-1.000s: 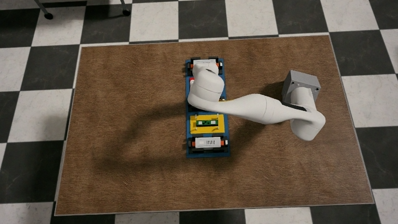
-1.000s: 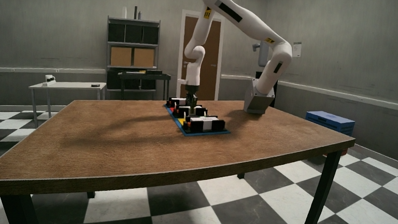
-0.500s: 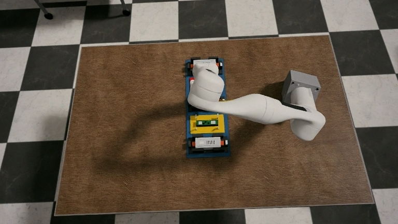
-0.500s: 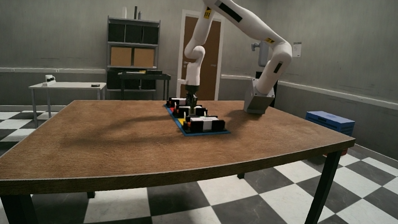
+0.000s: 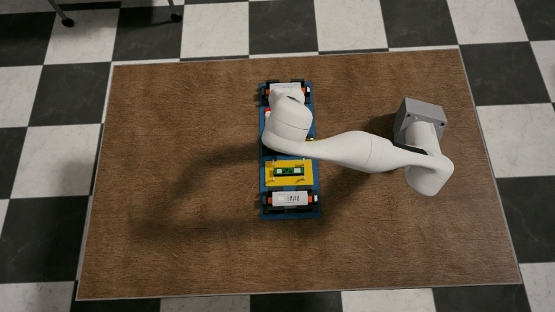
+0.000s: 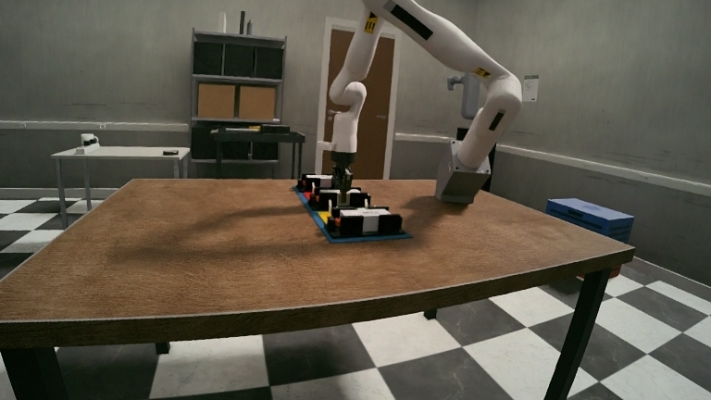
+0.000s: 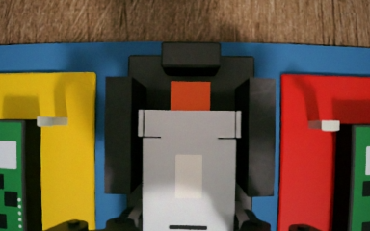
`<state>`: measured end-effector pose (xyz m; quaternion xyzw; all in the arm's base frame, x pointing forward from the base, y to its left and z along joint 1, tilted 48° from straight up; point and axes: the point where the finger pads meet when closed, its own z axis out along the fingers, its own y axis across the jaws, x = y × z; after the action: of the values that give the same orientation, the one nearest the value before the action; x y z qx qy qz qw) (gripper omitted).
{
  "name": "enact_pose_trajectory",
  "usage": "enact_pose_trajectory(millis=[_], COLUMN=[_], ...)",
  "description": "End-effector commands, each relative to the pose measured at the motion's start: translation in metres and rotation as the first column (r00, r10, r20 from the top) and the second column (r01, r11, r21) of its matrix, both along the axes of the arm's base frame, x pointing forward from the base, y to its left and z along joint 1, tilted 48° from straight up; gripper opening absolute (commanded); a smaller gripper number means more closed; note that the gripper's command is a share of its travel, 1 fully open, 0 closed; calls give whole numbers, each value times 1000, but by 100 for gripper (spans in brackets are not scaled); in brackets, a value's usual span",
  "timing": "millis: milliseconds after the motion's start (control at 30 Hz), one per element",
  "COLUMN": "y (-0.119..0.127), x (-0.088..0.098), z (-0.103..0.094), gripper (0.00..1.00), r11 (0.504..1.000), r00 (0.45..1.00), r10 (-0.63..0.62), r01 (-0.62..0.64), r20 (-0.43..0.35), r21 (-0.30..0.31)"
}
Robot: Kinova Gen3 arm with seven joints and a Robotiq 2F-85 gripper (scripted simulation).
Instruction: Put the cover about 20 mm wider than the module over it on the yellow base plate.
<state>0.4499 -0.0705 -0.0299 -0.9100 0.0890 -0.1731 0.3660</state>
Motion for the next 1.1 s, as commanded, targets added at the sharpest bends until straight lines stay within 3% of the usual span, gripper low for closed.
enact_pose_trajectory(millis=[0, 333, 567, 900, 1067], y=[-1, -20, -20, -38, -38], x=[0, -11, -11, -23, -23], z=[0, 20, 20, 40, 40], gripper=[0, 0, 0, 0, 0], r11=[1000, 1000, 1000, 1000, 1000], r00=[1000, 1000, 1000, 1000, 1000], r10=[-1, -1, -1, -1, -1], r01=[1, 1, 1, 1, 1], r20=[0, 0, 0, 0, 0], r21=[-1, -1, -1, -1, -1])
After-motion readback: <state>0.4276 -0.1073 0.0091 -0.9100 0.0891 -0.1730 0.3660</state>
